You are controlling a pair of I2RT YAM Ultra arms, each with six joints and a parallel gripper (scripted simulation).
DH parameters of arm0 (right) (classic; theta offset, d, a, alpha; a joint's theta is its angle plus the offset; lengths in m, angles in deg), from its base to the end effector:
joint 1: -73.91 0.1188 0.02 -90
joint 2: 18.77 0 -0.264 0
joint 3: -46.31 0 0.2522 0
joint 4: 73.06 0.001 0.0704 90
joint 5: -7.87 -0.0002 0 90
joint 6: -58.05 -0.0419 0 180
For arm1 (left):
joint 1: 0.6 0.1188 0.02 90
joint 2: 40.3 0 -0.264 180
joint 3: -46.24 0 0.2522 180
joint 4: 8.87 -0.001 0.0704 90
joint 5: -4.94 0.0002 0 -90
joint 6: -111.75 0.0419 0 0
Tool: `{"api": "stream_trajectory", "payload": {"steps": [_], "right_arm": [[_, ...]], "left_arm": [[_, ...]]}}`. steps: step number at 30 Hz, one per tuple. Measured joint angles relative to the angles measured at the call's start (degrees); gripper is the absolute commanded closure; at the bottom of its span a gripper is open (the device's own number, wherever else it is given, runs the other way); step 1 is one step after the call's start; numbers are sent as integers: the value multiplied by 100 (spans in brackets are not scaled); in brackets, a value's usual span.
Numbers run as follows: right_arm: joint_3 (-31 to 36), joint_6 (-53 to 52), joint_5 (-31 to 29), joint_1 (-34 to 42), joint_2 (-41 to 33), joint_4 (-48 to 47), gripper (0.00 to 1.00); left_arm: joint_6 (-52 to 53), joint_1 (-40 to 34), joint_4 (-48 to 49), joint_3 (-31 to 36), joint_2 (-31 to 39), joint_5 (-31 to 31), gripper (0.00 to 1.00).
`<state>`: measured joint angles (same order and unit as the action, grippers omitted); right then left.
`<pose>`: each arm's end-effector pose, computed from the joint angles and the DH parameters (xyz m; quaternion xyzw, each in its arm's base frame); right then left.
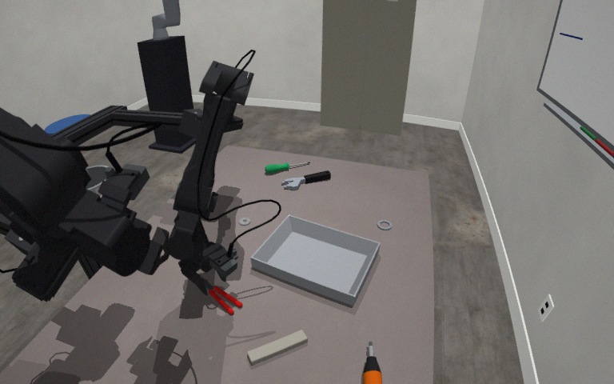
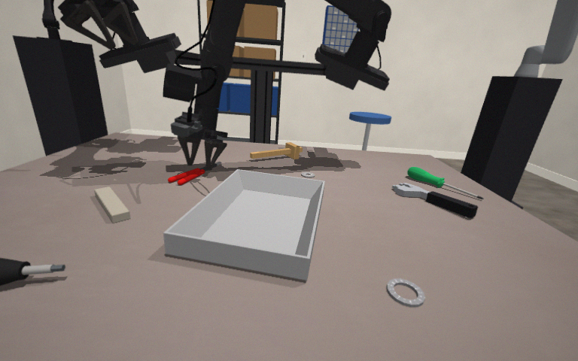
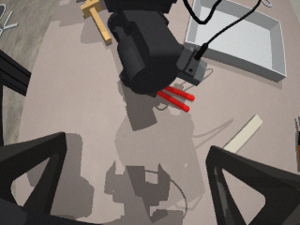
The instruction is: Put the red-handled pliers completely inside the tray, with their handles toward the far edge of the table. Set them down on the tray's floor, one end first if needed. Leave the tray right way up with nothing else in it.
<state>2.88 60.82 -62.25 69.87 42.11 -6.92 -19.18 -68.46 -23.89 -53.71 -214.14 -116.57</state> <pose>0.1449 0.0051 0.1647 -0.6946 0.6963 0.0732 0.1654 0.1547 -0.3195 -0.2013 0.2216 0.9365 0.1506 0.2261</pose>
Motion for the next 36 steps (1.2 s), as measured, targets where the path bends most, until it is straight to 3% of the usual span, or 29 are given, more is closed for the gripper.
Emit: {"api": "stream_trajectory", "payload": {"steps": [5, 21, 36], "right_arm": [[0, 7, 0, 0, 0, 26, 0], [-2, 11, 0, 0, 0, 39, 0], [-2, 11, 0, 0, 0, 39, 0]], "left_arm": [[46, 79, 46, -90, -144, 0, 45], [146, 127, 138, -212, -282, -4, 46], [153, 127, 146, -212, -282, -2, 68]]}}
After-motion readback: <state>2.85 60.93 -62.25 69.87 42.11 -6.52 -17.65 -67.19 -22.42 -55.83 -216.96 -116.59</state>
